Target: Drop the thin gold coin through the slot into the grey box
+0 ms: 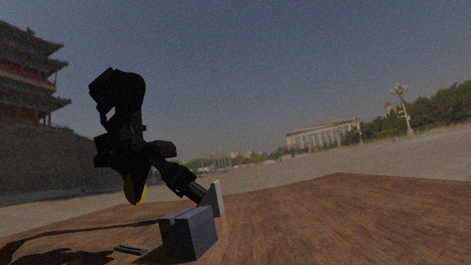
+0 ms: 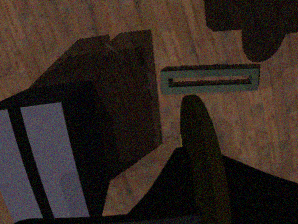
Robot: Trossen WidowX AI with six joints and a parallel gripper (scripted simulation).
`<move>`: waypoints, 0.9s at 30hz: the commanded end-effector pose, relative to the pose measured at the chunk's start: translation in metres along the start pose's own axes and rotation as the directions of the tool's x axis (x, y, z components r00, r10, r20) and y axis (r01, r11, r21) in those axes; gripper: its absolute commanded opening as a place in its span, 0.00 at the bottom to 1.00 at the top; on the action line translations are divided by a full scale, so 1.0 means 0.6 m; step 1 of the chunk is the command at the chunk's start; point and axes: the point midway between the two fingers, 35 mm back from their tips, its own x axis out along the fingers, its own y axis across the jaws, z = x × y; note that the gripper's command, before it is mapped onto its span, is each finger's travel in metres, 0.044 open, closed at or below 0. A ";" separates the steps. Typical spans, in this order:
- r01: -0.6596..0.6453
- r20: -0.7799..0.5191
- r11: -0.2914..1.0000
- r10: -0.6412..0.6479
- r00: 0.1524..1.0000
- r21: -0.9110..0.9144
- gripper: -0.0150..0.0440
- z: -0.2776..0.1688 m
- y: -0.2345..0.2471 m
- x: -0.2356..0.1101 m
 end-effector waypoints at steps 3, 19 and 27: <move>-0.008 0.001 1.000 0.008 1.000 0.006 0.25 -0.005 0.031 -0.002; -0.009 0.001 1.000 0.009 1.000 0.007 0.25 -0.021 0.097 -0.002; -0.007 0.001 1.000 0.007 1.000 0.007 0.25 -0.032 0.129 -0.002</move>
